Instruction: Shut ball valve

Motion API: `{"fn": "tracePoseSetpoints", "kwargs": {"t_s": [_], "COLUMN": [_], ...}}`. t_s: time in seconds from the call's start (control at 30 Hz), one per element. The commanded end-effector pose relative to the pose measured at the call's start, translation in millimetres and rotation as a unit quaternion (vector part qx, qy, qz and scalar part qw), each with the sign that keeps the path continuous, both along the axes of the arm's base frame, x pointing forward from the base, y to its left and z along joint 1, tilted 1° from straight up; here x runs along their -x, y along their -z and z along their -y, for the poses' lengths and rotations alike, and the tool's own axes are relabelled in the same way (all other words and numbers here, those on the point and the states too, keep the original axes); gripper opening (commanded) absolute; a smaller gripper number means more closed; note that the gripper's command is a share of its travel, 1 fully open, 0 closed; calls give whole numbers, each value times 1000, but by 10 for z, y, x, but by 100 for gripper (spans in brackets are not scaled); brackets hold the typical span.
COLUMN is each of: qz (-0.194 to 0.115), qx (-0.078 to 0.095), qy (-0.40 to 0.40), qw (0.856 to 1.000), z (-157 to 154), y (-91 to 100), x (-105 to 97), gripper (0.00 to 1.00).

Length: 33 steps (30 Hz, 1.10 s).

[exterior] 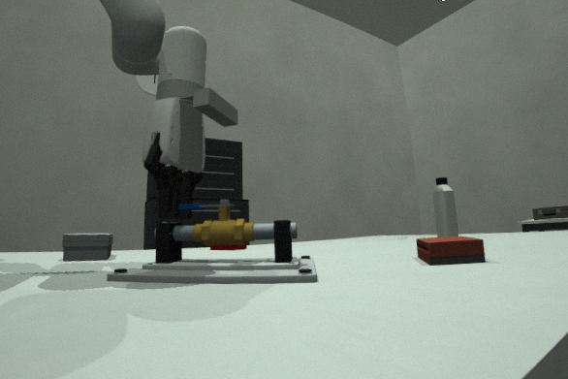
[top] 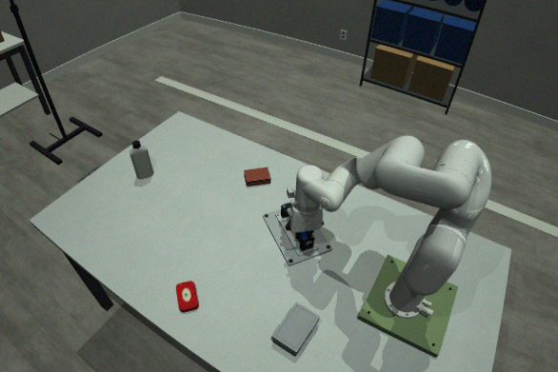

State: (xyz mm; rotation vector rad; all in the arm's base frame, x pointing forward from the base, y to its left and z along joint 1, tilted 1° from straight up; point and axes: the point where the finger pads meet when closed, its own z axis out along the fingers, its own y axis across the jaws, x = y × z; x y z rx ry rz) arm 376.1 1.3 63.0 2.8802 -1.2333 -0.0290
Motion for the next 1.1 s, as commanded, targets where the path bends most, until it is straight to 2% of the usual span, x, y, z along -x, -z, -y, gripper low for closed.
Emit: {"fn": "tracePoseSetpoints", "kwargs": {"t_s": [0.0,1.07], "qz": [3,3], "qx": [0,2], "qy": [7,103], "qw": [1000,995], "z": [-10,-103], "y": [-15,-13], "x": [-29,-151], "gripper": [0,0]}}
